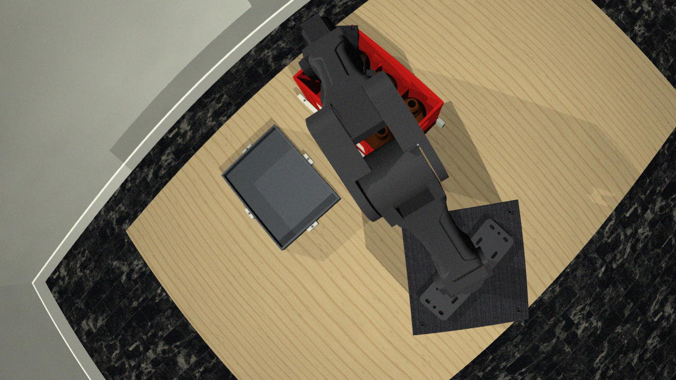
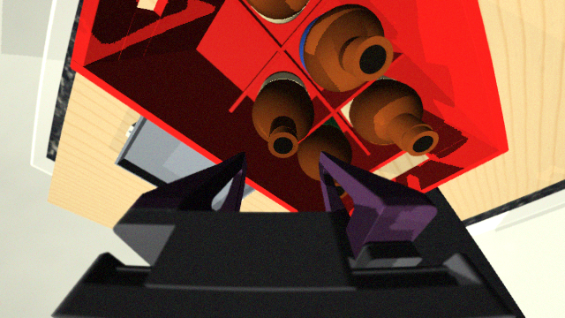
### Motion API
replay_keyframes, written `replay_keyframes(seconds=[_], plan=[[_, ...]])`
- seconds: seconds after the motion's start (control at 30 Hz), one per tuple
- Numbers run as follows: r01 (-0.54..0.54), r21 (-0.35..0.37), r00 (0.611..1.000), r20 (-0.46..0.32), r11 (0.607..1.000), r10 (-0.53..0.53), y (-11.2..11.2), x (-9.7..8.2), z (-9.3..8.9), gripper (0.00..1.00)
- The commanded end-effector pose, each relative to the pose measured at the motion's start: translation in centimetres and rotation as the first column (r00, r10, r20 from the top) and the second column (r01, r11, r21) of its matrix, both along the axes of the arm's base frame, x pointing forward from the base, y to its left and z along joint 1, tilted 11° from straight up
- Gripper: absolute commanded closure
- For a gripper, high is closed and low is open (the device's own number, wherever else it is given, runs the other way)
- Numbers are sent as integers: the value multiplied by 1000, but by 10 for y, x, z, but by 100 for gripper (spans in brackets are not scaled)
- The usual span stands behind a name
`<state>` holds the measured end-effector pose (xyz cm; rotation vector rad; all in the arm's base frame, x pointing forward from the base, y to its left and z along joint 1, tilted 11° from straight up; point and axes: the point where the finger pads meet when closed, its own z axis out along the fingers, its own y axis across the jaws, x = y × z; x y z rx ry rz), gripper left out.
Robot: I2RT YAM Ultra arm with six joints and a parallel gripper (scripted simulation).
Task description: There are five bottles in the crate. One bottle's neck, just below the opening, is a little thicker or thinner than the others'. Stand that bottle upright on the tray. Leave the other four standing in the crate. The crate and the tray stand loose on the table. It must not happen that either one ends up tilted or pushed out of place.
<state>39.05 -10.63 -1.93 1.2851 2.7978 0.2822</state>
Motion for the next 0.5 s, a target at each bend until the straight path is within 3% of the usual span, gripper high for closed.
replay_keyframes(seconds=[0.0,0.27,0.3,0.47], plan=[[7,-19,1000,19,1000,-7,-8,8,5,39],[7,-19,1000,19,1000,-7,-8,8,5,39],[8,-29,999,47,1000,-6,-9,11,17,39],[8,-29,999,47,1000,-6,-9,11,17,39]])
